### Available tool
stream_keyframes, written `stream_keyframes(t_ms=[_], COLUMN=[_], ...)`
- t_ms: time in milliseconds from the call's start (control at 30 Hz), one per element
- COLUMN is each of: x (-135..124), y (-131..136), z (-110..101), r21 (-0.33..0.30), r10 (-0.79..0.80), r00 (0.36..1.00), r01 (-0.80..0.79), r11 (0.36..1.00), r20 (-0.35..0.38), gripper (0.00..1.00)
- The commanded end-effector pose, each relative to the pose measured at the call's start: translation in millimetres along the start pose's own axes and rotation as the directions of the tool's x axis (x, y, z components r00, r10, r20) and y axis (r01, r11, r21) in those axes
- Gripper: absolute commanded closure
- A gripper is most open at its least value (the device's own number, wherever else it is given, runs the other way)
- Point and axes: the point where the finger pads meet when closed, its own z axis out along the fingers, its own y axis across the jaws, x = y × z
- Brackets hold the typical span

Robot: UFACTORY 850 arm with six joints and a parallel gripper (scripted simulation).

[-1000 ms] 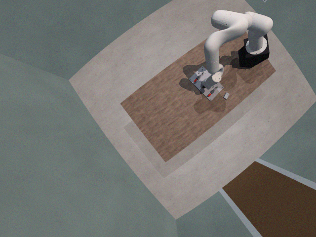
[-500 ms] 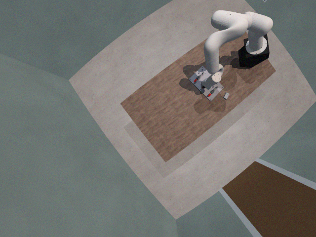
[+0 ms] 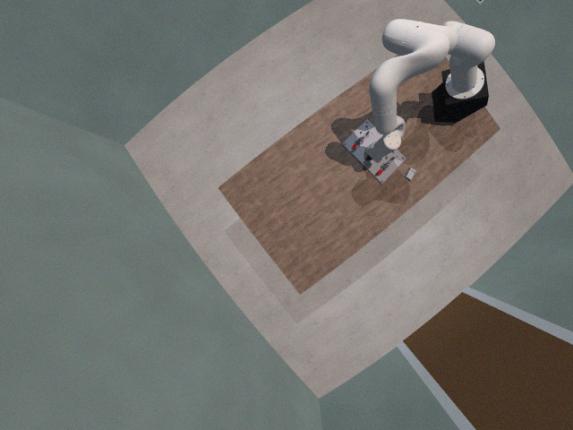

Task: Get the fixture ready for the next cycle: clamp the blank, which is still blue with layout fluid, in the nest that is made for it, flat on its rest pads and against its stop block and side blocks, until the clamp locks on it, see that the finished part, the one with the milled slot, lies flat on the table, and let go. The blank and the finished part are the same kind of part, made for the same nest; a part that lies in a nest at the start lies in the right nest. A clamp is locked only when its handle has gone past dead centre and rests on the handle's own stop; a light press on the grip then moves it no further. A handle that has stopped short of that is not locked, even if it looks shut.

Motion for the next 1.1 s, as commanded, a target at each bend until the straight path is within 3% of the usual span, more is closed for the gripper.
stream_keyframes(t_ms=[0, 1067], x=[0.6, 0.6], y=[-0.1, -0.1], z=[-0.2, 3.6], r21=[0.000, 0.000], r10=[0.000, 0.000], r00=[1.000, 1.000], r01=[0.000, 0.000], r11=[1.000, 1.000], r20=[-0.001, -0.001], gripper=[1.00, 1.00])
